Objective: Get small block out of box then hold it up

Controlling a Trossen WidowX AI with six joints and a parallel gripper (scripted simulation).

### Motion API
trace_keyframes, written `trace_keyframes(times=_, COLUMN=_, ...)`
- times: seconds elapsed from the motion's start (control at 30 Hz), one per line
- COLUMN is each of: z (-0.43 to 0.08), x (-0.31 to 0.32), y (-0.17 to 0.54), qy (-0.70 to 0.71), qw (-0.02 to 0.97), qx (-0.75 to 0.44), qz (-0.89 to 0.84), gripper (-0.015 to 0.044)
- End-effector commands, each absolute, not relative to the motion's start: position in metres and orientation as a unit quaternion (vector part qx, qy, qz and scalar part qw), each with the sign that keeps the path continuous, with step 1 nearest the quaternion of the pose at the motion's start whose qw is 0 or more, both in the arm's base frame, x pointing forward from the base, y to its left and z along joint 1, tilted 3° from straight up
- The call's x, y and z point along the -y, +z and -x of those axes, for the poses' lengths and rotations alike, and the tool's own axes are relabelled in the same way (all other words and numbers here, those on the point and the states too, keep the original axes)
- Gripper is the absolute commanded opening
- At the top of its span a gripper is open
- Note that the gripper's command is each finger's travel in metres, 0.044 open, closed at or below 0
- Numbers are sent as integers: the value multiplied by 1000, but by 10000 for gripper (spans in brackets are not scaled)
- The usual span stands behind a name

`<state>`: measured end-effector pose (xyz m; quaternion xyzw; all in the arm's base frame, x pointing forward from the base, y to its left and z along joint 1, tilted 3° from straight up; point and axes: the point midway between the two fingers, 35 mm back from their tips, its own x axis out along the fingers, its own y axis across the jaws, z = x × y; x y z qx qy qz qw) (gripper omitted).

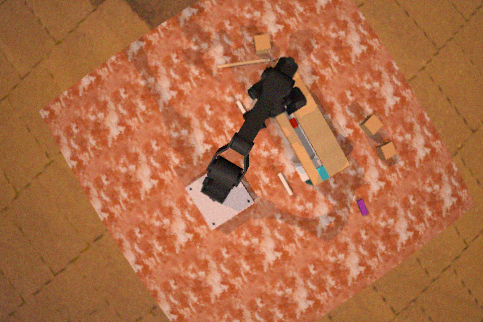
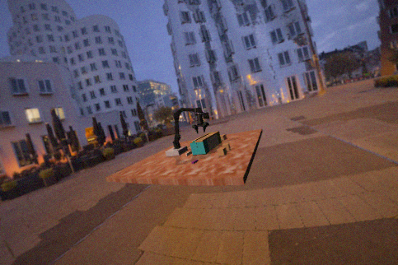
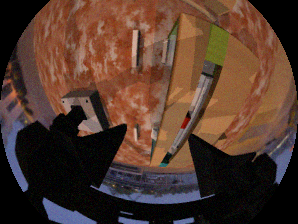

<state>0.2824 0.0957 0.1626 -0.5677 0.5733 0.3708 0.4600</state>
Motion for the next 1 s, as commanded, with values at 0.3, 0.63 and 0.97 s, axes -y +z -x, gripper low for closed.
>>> trace_keyframes(times=0.3, z=-281, x=-100, y=156, qy=382, qw=447, qx=-568, qz=576, gripper=400)
trace_keyframes(times=0.63, z=-285, x=-101, y=140, qy=382, qw=447, qx=-568, qz=576, gripper=400)
trace_keyframes(times=0.97, z=-287, x=-101, y=124, qy=382, qw=447, qx=-568, qz=576, gripper=400)
